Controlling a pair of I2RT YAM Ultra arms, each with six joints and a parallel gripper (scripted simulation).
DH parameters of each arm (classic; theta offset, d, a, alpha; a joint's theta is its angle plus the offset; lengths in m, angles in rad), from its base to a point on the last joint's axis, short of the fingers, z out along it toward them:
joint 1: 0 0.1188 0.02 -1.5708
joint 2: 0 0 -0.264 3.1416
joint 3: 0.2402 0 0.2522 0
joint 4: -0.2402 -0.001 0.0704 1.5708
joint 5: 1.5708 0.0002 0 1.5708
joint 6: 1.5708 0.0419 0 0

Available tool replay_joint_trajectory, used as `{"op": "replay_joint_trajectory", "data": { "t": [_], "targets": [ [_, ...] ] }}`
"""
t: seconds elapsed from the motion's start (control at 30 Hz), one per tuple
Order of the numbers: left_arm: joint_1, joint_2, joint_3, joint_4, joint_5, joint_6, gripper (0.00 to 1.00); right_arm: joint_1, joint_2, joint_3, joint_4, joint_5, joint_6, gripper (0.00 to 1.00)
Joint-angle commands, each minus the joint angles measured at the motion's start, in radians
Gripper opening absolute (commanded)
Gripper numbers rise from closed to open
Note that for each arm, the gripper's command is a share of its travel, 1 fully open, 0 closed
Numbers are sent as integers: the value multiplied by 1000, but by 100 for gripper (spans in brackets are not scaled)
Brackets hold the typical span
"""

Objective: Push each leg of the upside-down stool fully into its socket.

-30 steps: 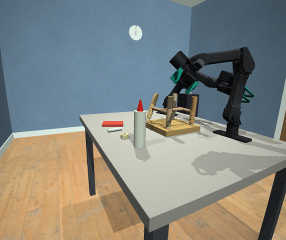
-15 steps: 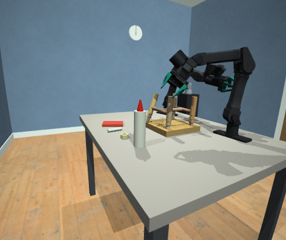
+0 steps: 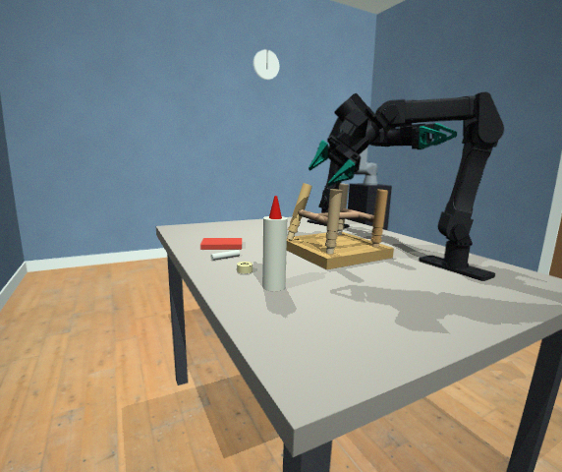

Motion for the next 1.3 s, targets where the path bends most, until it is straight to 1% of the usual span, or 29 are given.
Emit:
{"op": "replay_joint_trajectory", "data": {
  "t": [0.0, 0.07, 0.13, 0.2, 0.23, 0.27, 0.47, 0.57, 0.63, 0.7, 0.77, 0.8, 0.83, 0.87, 0.9, 1.03, 1.13, 1.2, 1.23, 1.27],
  "targets": [
    [-36, -40, 40, -34, 67, 112, 69, -31, -59, 40, 36, -8, -54, 69],
    [-36, -40, 40, -34, 67, 112, 69, -31, -59, 40, 36, -8, -54, 69],
    [-52, -32, 48, -44, 100, 159, 69, -46, -44, 52, 0, -17, -70, 69],
    [-69, -49, 52, -48, 123, 195, 69, -59, -77, 50, 2, -17, -86, 69],
    [-82, -49, 58, -49, 139, 213, 69, -68, -101, 56, 44, -11, -98, 69],
    [-91, -51, 57, -52, 152, 233, 69, -76, -116, 62, 50, -9, -107, 69],
    [-146, -61, 74, -68, 232, 345, 69, -123, -173, 67, 65, -16, -159, 69],
    [-178, -71, 82, -72, 281, 409, 69, -151, -224, 76, 99, -13, -189, 69],
    [-178, -71, 82, -72, 281, 409, 69, -151, -224, 76, 99, -13, -189, 69],
    [-193, -25, 89, -83, 312, 455, 69, -170, -180, 86, 49, -27, -200, 69],
    [-198, -14, 89, -96, 314, 468, 69, -186, -169, 34, 18, -27, -202, 69],
    [-202, -19, 82, -109, 313, 484, 69, -215, -173, 38, 3, -2, -209, 69],
    [-209, -59, 83, -110, 318, 518, 69, -237, -213, 113, 10, -5, -223, 69],
    [-216, -77, 79, -109, 326, 560, 69, -251, -241, 120, 6, -27, -243, 69],
    [-219, -78, 28, -121, 343, 604, 69, -274, -251, 133, -4, -34, -264, 69],
    [-238, -79, 15, -143, 379, 744, 69, -373, -231, 171, -60, -70, -316, 69],
    [-252, -84, 5, -161, 406, 841, 69, -458, -192, 204, -96, -94, -347, 69],
    [-252, -84, 5, -161, 406, 841, 69, -458, -192, 204, -96, -94, -347, 69],
    [-253, -71, 17, -171, 417, 879, 69, -482, -195, 224, -112, -103, -361, 69],
    [-261, -88, -9, -180, 426, 911, 69, -512, -186, 232, -122, -108, -372, 69]
  ]
}}
